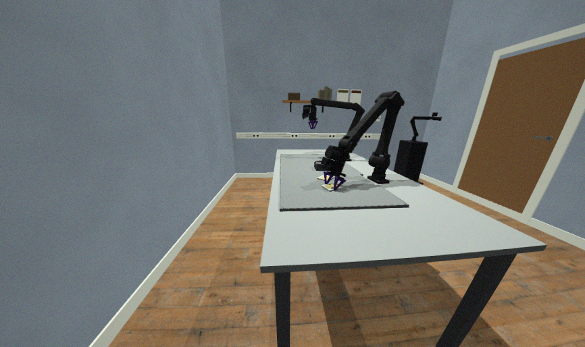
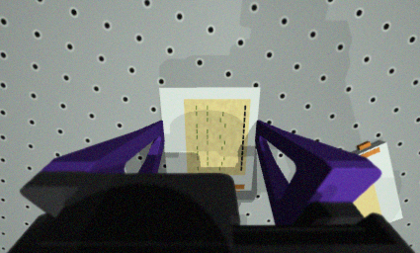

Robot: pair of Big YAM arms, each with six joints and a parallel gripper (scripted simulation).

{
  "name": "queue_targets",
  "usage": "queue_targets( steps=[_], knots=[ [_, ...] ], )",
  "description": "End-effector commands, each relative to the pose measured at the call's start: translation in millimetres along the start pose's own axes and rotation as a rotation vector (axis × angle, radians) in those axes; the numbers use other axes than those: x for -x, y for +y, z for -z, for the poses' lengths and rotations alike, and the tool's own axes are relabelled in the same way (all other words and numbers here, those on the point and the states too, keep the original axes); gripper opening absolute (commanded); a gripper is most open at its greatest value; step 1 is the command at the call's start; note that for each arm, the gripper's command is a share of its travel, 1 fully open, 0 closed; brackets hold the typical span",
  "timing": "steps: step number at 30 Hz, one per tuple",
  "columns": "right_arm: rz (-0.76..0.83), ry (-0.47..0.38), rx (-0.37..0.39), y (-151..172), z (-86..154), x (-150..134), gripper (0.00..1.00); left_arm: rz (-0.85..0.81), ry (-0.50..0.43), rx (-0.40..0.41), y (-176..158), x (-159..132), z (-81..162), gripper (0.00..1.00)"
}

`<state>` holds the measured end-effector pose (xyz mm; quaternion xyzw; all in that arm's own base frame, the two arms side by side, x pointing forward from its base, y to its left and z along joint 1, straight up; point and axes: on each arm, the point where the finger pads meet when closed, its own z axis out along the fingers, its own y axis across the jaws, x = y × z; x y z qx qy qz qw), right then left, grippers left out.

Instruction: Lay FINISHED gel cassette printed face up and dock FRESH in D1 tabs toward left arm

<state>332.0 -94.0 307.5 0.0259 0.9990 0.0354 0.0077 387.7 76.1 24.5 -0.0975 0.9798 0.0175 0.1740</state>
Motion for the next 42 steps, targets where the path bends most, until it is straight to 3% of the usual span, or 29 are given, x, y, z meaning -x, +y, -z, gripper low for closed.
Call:
queue_targets(
  steps=[1,38,39,42],
  knots=[
    [-0.020,-0.014,-0.002,-4.8,20.0,10.0,1.00,0.003,-0.016,0.001,3.5,5.1,-0.9,0.00],
    [-0.020,-0.014,-0.002,-4.8,20.0,10.0,1.00,-0.002,-0.008,0.000,0.0,3.6,1.7,0.00],
    [-0.020,-0.014,-0.002,-4.8,20.0,10.0,1.00,-0.002,-0.008,0.000,0.0,3.6,1.7,0.92],
    [-0.020,-0.014,-0.002,-4.8,20.0,10.0,1.00,-0.002,-0.008,0.000,0.0,3.6,1.7,0.92]
  ],
)
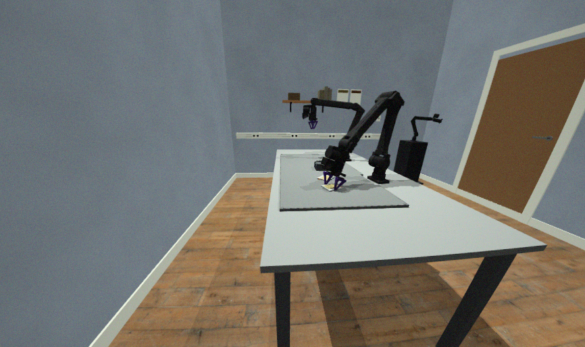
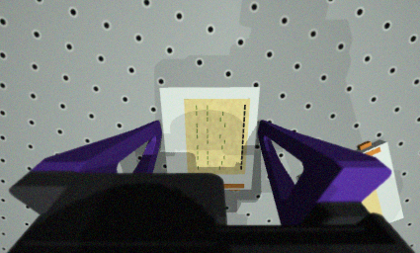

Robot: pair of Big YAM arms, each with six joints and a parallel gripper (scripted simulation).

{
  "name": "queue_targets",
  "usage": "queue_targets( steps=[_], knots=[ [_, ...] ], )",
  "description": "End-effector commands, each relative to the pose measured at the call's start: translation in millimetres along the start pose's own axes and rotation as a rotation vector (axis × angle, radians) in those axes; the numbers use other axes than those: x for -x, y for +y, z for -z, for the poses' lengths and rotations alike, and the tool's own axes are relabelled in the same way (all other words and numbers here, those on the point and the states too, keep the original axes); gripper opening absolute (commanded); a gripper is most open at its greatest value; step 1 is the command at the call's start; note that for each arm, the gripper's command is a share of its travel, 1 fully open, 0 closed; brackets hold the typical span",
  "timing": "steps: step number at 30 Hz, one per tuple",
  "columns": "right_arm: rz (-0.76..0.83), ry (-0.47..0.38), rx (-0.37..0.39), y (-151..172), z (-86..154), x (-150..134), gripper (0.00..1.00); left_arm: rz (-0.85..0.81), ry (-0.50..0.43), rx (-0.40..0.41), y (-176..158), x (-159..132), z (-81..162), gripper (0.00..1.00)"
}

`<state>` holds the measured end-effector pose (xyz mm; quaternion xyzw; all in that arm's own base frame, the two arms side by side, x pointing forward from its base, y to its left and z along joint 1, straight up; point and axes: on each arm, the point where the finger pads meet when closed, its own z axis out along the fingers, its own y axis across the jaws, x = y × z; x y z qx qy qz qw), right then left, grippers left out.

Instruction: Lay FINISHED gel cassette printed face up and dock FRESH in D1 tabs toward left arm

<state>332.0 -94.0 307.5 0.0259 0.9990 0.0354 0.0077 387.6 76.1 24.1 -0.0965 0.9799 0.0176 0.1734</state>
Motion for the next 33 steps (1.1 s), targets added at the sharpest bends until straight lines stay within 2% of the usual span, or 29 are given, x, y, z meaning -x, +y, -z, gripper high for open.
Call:
queue_targets(
  steps=[1,13,14,33],
  knots=[
    [-0.020,-0.014,-0.002,-4.8,20.0,10.0,1.00,0.000,-0.009,0.000,0.0,3.9,2.0,0.92],
    [-0.020,-0.014,-0.002,-4.8,20.0,10.0,1.00,0.000,-0.009,0.000,0.0,3.9,2.0,0.92],
    [-0.020,-0.014,-0.002,-4.8,20.0,10.0,1.00,0.000,-0.009,0.000,0.0,3.9,2.0,0.98],
    [-0.020,-0.014,-0.002,-4.8,20.0,10.0,1.00,0.000,-0.009,0.000,0.0,3.9,6.0,0.98]
  ],
)
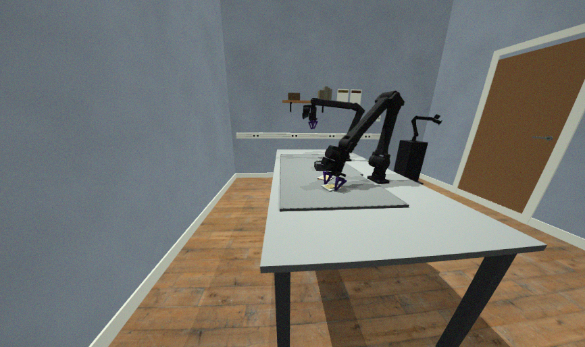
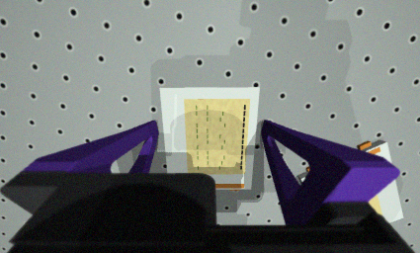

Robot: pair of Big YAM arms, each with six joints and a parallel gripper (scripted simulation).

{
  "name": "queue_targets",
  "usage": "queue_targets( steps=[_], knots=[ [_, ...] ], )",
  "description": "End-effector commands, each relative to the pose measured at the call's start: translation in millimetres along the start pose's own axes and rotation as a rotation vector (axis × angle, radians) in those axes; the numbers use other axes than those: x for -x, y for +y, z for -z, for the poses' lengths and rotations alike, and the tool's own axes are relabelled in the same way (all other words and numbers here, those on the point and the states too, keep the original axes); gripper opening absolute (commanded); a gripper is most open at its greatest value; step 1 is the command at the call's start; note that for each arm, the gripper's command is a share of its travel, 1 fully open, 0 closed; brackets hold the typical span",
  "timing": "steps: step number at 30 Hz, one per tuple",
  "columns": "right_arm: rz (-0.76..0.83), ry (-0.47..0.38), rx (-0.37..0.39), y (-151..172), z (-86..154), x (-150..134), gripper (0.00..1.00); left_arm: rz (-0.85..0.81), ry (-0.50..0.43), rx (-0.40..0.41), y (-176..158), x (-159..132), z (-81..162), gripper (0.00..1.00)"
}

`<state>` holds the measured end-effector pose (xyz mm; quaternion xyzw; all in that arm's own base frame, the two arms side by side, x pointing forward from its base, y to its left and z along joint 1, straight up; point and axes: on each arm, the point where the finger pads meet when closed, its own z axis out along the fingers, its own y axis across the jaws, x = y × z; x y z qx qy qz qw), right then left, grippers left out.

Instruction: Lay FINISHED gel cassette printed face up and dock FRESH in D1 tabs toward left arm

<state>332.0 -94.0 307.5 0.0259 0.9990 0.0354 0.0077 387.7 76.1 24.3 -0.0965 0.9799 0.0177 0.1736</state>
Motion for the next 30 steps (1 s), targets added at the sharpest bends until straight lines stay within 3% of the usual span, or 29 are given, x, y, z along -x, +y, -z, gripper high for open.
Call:
queue_targets(
  steps=[1,30],
  knots=[
    [-0.020,-0.014,-0.002,-4.8,20.0,10.0,1.00,0.000,-0.009,0.000,0.0,3.8,5.9,0.98],
    [-0.020,-0.014,-0.002,-4.8,20.0,10.0,1.00,0.000,-0.007,0.000,0.0,3.3,9.9,0.98]
  ],
)
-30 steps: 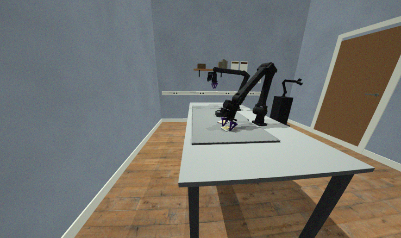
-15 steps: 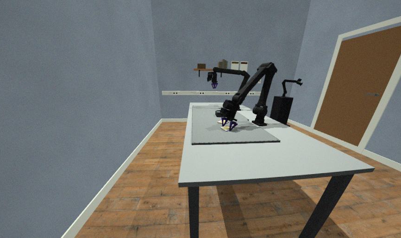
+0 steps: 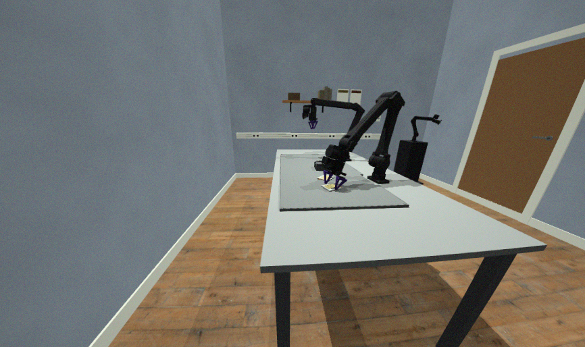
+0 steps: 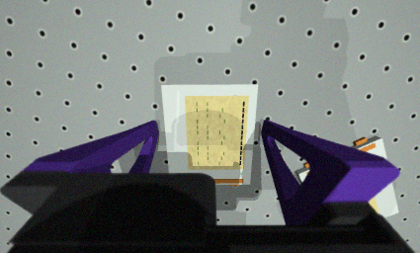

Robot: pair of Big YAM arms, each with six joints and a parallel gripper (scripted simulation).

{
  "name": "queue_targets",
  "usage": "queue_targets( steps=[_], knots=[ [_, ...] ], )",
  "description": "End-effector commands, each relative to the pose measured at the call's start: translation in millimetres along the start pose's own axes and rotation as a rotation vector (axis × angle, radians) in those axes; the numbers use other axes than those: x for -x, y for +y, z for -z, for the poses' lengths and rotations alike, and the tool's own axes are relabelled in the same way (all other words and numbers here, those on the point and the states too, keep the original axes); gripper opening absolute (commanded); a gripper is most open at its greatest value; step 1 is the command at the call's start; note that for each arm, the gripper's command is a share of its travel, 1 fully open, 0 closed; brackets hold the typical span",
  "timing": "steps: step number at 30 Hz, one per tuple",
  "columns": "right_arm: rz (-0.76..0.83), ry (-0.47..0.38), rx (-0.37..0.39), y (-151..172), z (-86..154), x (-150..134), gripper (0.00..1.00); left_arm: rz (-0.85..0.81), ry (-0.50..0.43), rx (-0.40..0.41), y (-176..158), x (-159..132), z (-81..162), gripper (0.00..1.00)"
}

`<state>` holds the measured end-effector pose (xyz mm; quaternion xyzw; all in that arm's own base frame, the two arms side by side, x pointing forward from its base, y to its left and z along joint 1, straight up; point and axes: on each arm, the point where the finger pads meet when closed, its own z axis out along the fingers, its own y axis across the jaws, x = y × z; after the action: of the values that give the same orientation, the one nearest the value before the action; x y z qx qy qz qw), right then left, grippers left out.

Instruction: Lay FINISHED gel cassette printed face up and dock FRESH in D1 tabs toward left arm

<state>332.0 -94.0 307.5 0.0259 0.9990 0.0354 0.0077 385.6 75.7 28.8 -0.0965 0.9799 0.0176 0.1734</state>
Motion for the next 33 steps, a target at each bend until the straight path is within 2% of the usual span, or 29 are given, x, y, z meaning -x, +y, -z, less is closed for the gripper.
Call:
queue_targets(
  steps=[1,33],
  knots=[
    [-0.020,-0.014,-0.002,-4.8,20.0,10.0,1.00,0.000,-0.007,0.000,0.0,3.8,4.9,0.98],
    [-0.020,-0.014,-0.002,-4.8,20.0,10.0,1.00,0.000,-0.010,0.000,-0.1,5.4,12.9,0.98]
  ],
)
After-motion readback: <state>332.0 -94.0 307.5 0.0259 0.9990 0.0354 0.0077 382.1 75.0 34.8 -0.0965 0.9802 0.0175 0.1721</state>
